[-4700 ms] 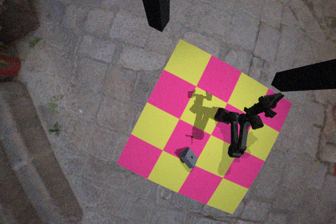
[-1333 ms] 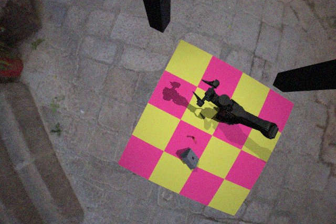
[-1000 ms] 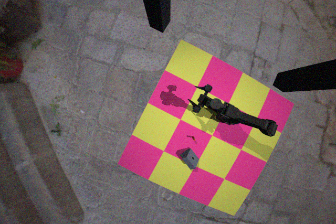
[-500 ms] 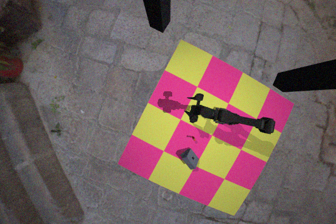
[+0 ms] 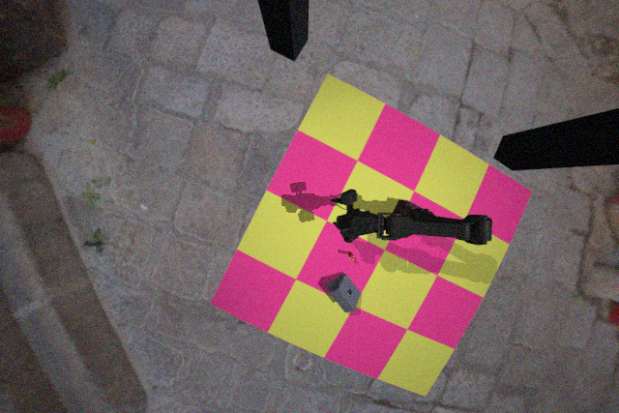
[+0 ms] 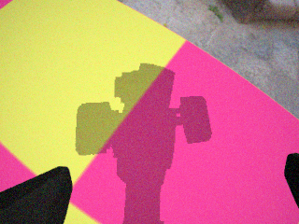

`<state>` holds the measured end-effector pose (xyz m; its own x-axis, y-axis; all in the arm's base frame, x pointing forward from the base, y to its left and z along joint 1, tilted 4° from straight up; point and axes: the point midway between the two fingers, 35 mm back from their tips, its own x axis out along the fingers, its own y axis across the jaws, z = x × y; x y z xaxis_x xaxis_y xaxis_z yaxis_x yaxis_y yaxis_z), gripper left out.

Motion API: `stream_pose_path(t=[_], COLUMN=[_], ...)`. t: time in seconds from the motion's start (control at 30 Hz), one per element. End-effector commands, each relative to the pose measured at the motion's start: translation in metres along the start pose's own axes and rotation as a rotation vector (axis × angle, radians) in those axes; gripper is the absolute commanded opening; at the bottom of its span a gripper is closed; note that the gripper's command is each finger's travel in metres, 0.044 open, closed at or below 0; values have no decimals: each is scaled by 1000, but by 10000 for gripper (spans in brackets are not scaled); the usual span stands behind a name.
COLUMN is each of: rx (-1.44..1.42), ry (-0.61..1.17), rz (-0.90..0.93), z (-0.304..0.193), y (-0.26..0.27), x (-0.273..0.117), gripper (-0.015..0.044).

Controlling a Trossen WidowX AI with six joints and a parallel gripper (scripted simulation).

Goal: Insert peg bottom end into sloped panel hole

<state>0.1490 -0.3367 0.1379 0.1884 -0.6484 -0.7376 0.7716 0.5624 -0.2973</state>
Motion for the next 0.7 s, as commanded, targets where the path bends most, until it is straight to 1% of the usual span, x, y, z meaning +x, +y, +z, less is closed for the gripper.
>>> stream_pose_path(t=[0.0, 0.3, 0.67], rx=[-54, -186, -392], ry=[15, 95, 191], rz=[41, 146, 289], z=[4, 0, -9], y=[16, 63, 122], x=[3, 12, 15], gripper=[440, 440, 440])
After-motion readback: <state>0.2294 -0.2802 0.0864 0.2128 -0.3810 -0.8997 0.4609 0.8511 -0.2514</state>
